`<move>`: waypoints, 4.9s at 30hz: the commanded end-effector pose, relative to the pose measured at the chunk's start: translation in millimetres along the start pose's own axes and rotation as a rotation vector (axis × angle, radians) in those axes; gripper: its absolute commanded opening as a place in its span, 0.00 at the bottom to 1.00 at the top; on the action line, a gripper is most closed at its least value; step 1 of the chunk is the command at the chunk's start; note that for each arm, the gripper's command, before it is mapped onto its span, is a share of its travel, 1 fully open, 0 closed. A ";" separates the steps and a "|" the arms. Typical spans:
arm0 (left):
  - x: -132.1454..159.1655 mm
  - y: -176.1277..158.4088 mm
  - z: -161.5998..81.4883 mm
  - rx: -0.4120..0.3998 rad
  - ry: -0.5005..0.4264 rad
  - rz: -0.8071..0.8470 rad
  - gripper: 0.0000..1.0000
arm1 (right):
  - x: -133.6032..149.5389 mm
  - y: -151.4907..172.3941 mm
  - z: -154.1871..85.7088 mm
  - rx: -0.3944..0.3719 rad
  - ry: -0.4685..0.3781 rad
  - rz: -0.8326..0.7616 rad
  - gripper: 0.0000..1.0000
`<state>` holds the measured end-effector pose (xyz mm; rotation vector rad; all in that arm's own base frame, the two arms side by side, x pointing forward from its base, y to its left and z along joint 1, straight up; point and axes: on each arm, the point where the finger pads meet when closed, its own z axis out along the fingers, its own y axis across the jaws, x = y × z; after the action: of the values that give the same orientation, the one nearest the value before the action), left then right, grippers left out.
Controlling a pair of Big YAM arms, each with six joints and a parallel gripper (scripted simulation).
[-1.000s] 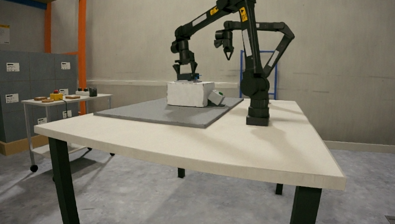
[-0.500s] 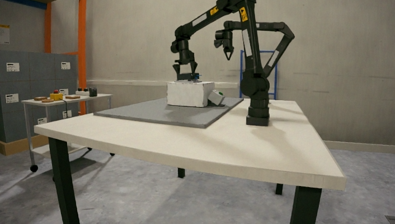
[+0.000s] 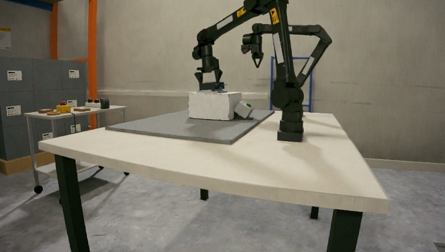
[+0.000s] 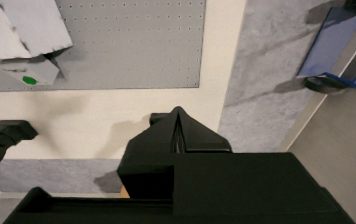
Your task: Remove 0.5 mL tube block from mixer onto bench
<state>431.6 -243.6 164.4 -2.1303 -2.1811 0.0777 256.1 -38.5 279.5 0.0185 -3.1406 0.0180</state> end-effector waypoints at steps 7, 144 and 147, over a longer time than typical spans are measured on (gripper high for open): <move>-9.0 13.2 -68.6 -0.119 -0.073 -0.007 0.00 | -0.8 -1.3 -9.9 0.004 -0.029 0.012 0.00; -6.8 14.6 -73.9 -0.118 -0.076 -0.009 0.00 | -7.4 -1.5 -15.0 0.009 -0.058 0.013 0.00; -6.6 14.3 -74.3 -0.118 -0.076 -0.009 0.00 | -7.5 -1.5 -15.1 0.009 -0.058 0.013 0.00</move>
<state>432.2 -243.9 172.0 -2.1289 -2.1812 0.0773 256.1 -38.5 279.6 0.0185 -3.1410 0.0181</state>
